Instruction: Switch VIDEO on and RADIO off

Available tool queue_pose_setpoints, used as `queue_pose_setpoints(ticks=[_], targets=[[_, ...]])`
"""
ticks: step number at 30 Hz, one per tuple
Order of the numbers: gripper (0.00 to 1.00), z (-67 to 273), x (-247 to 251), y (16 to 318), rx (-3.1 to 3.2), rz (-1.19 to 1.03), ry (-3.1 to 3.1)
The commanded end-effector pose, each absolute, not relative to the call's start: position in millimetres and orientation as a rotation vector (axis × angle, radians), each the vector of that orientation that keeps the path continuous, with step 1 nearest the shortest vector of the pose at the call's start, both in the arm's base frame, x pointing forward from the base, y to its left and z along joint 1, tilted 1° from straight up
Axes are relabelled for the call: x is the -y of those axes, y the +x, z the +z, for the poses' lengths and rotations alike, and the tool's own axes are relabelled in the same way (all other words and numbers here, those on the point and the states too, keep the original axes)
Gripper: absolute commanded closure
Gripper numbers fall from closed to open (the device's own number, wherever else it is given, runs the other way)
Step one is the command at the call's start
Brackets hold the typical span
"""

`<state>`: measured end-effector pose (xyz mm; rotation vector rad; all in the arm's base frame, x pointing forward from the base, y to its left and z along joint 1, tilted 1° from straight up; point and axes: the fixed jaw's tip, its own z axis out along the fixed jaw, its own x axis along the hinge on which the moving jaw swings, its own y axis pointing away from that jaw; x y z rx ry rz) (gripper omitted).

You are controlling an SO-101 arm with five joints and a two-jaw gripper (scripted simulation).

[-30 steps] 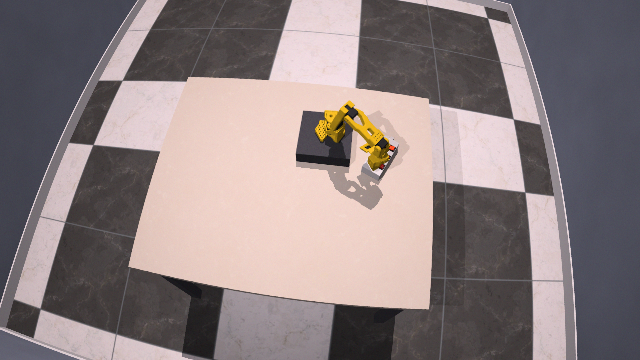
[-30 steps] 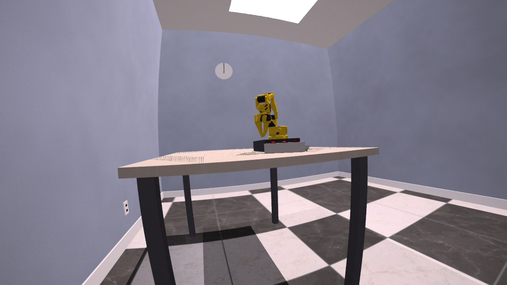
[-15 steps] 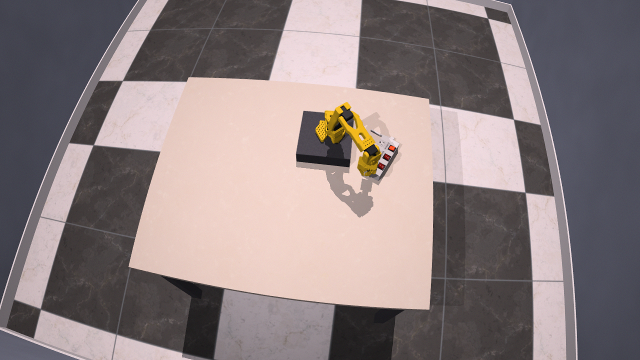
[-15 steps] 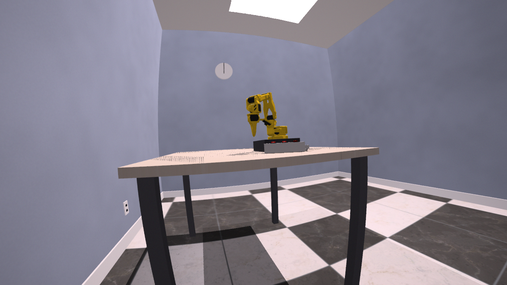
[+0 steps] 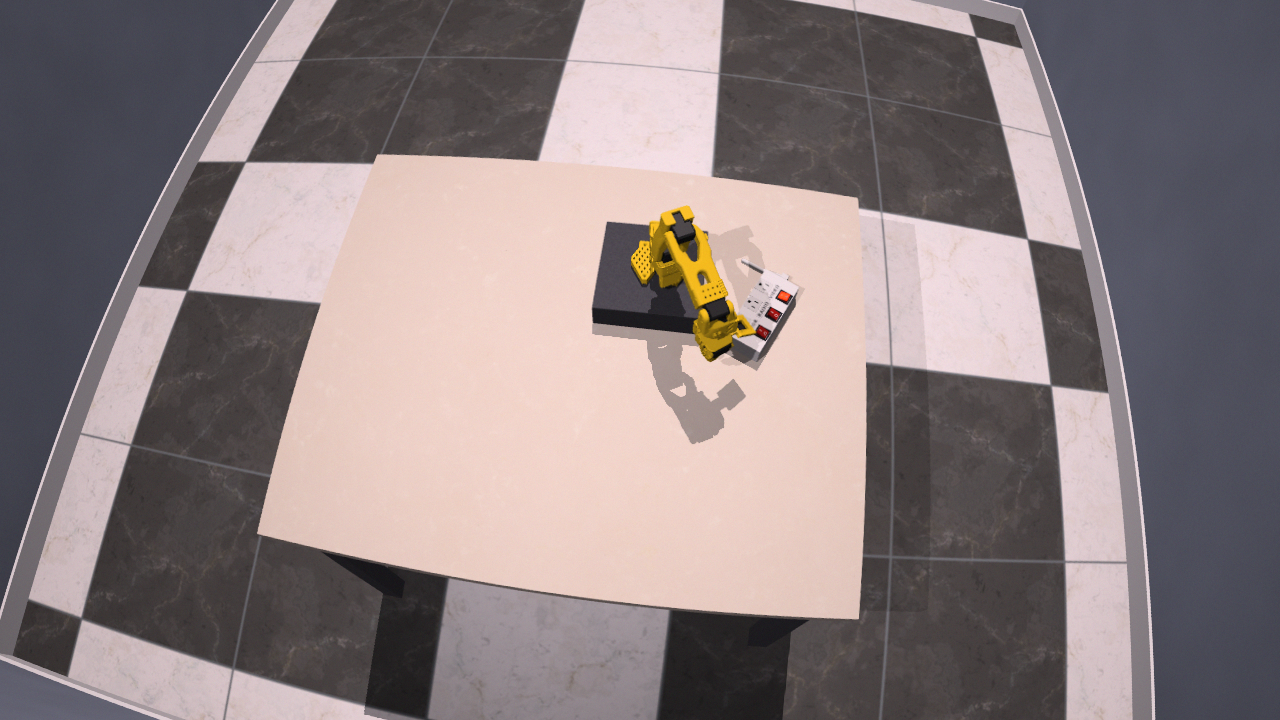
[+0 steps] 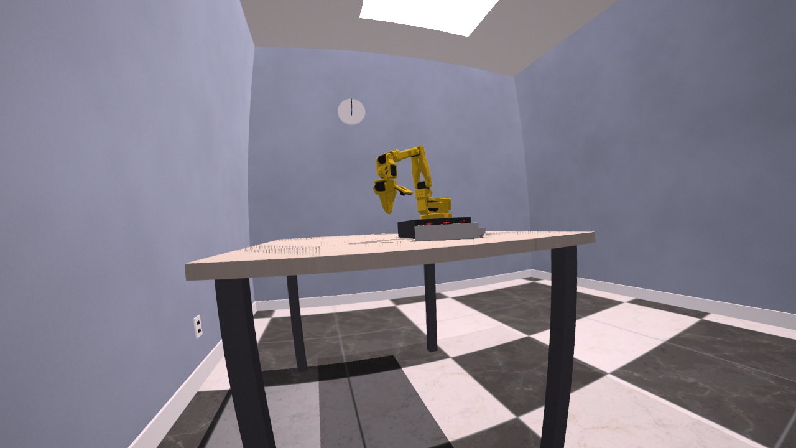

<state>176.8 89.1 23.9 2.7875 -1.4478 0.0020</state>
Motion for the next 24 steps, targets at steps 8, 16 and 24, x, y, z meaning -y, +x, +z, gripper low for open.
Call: queue_pose_setpoints(ticks=[8,16,24], targets=[[1.0,29,-61,183,2.158,0.0,2.284],[1.0,32,-38,187,2.638,0.001,1.71],[1.0,34,-21,189,2.896,0.002,1.226]])
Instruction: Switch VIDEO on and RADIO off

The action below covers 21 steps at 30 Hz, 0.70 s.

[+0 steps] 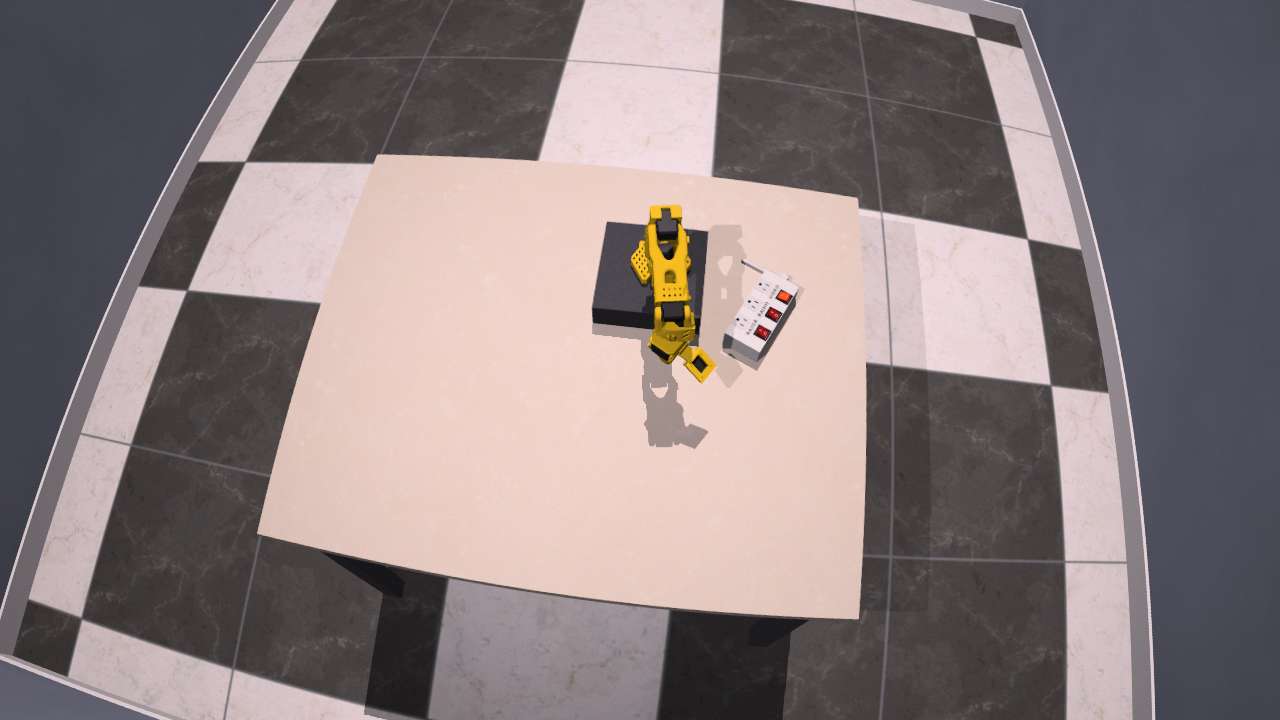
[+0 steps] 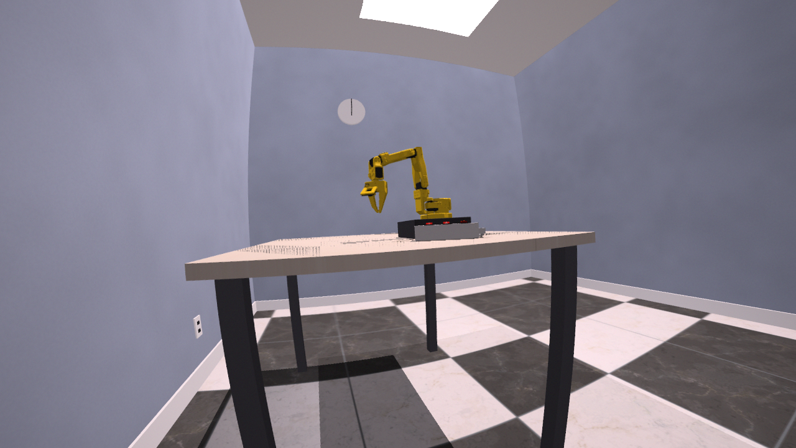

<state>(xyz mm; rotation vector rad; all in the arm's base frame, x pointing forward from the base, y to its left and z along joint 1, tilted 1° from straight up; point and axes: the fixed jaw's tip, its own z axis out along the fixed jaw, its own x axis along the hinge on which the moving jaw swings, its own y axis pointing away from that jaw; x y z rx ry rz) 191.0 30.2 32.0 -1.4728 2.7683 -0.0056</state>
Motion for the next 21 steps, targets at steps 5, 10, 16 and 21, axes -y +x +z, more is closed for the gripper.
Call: queue_pose_setpoints(ticks=[5,10,16,21], targets=[[1.0,35,-7,190,-3.032,-0.002,-0.806],[1.0,37,7,190,-3.112,-0.002,-0.387],[1.0,38,18,189,-3.134,-0.002,-0.061],[1.0,40,31,187,-3.117,-0.001,0.329]])
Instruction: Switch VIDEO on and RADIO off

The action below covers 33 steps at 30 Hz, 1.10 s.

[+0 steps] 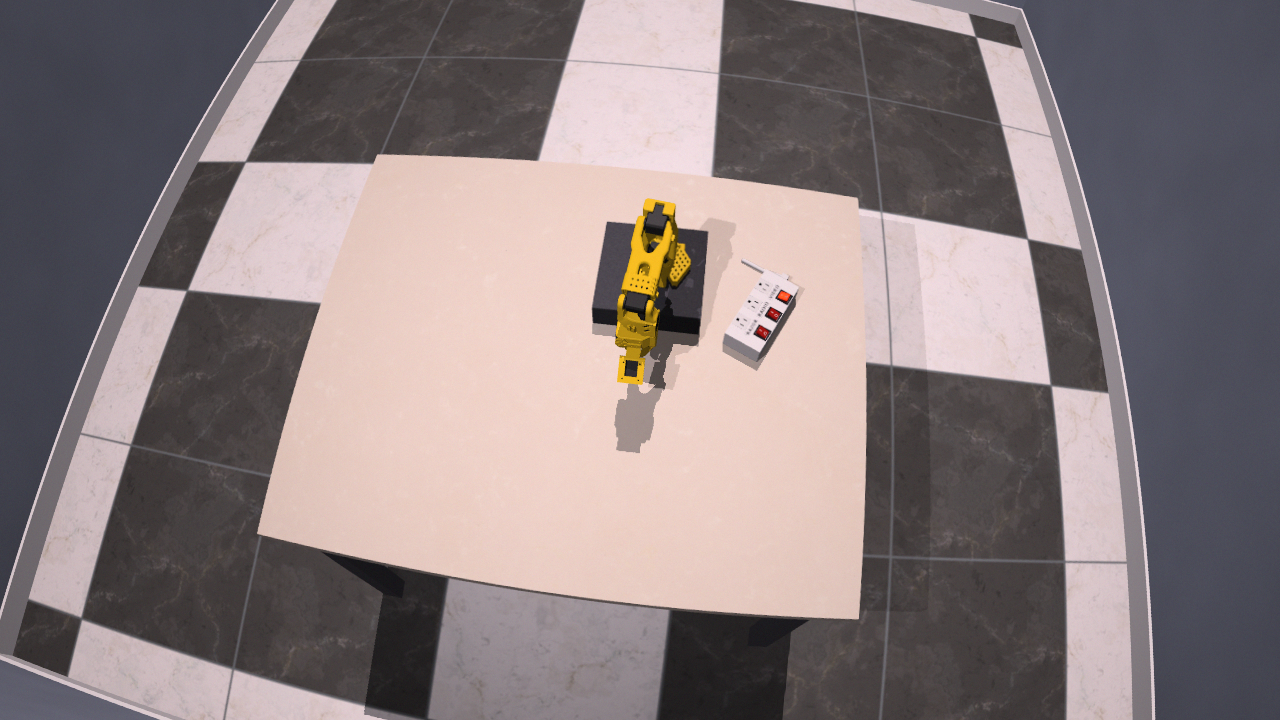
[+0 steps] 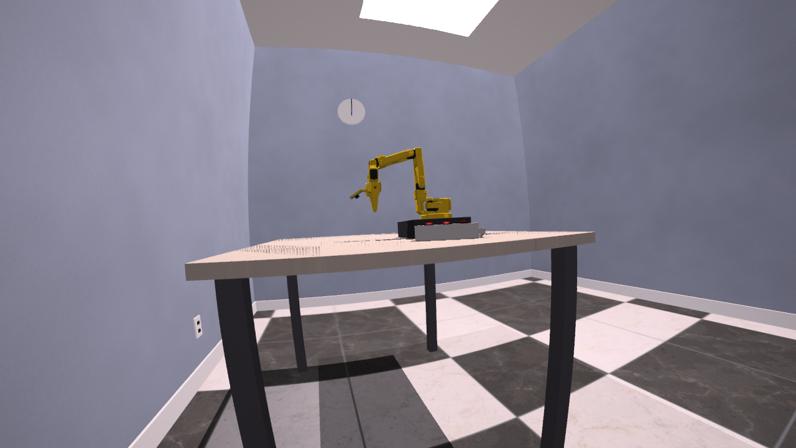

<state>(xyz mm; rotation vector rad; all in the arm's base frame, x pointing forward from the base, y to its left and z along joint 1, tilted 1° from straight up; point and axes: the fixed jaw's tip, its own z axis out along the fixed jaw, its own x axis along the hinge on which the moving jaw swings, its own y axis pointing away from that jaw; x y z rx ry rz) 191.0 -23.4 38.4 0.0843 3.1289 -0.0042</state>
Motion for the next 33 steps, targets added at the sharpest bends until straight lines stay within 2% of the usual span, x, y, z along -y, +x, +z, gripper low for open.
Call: queue_pose_setpoints(ticks=[1,22,33], targets=[[1.0,40,34,187,-3.108,-0.001,0.404],[1.0,44,76,173,-2.71,0.001,1.567],[1.0,46,90,166,-2.462,0.003,1.932]])
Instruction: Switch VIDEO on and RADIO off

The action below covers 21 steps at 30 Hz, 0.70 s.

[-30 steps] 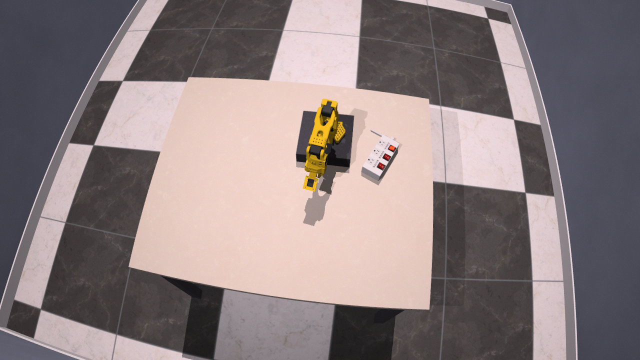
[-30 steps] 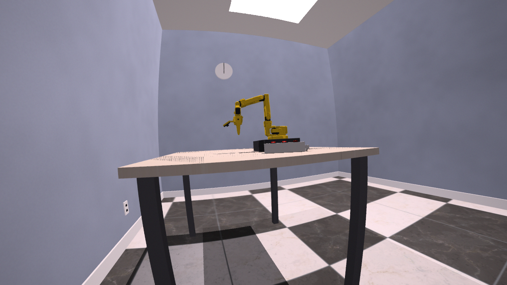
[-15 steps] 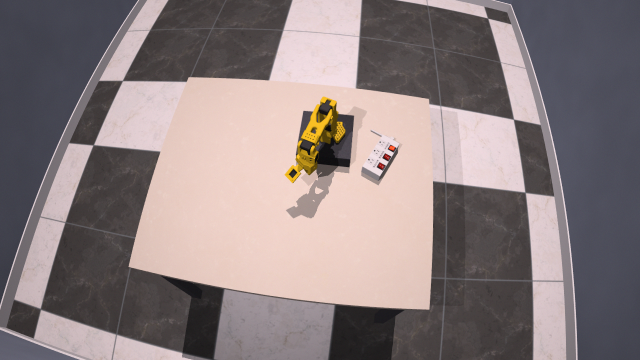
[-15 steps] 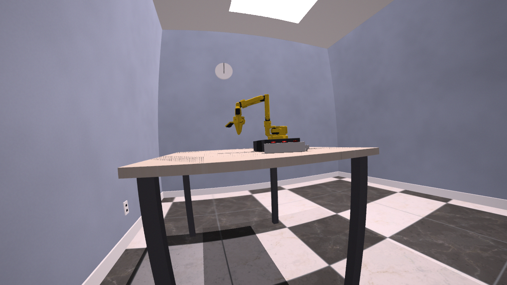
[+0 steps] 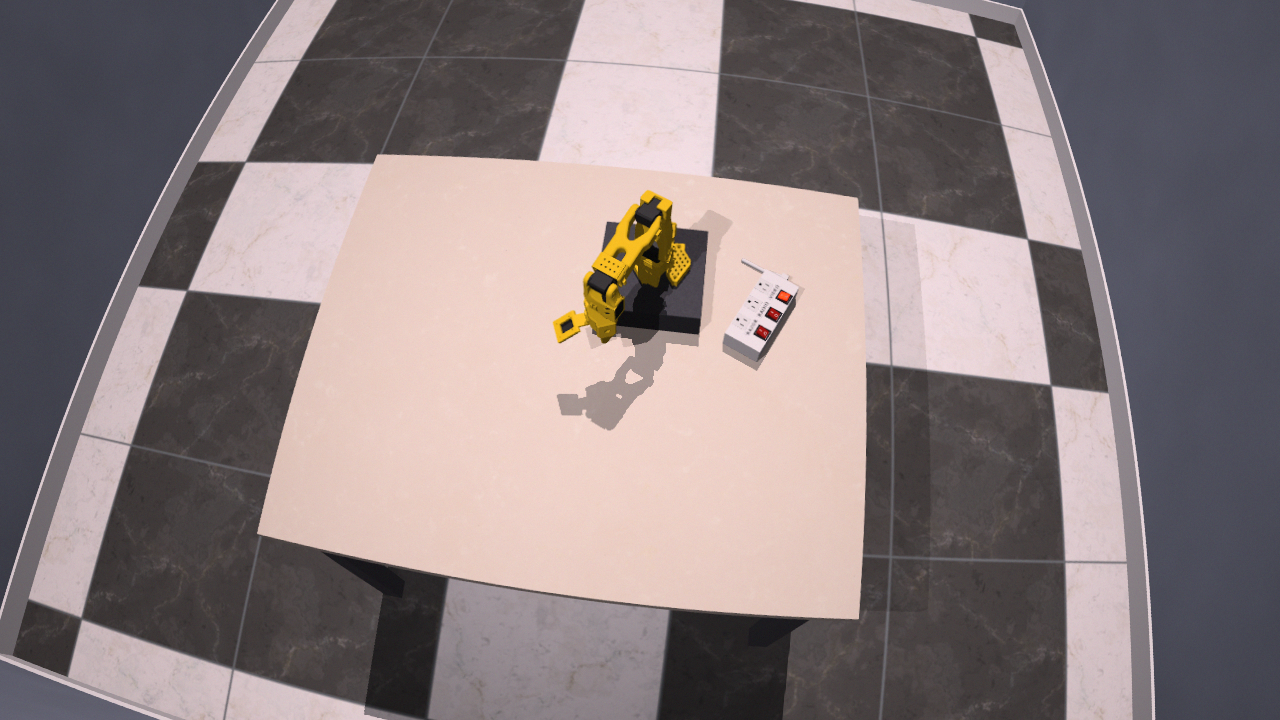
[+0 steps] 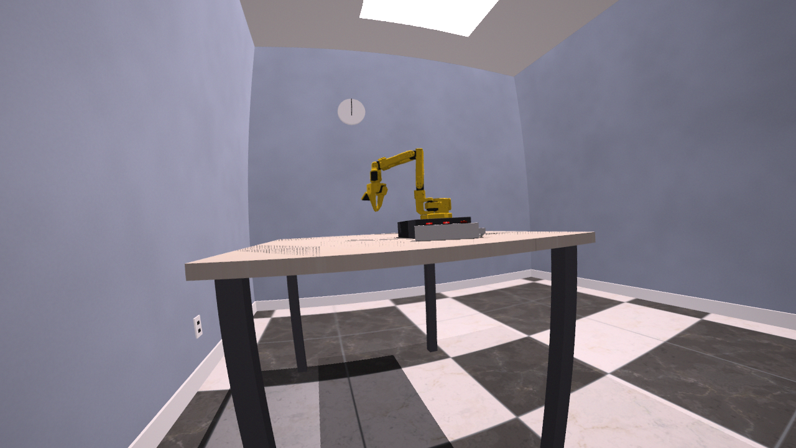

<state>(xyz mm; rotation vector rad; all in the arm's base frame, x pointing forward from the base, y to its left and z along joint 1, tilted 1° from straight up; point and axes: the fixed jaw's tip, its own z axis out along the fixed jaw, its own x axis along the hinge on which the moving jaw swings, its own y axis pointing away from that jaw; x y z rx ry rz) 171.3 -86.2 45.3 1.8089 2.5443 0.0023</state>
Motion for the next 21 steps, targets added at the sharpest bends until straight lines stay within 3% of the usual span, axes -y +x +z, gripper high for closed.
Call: queue_pose_setpoints(ticks=[1,21], targets=[[1.0,46,91,165,-2.435,0.003,1.966],[1.0,48,108,153,-2.038,0.005,2.374]])
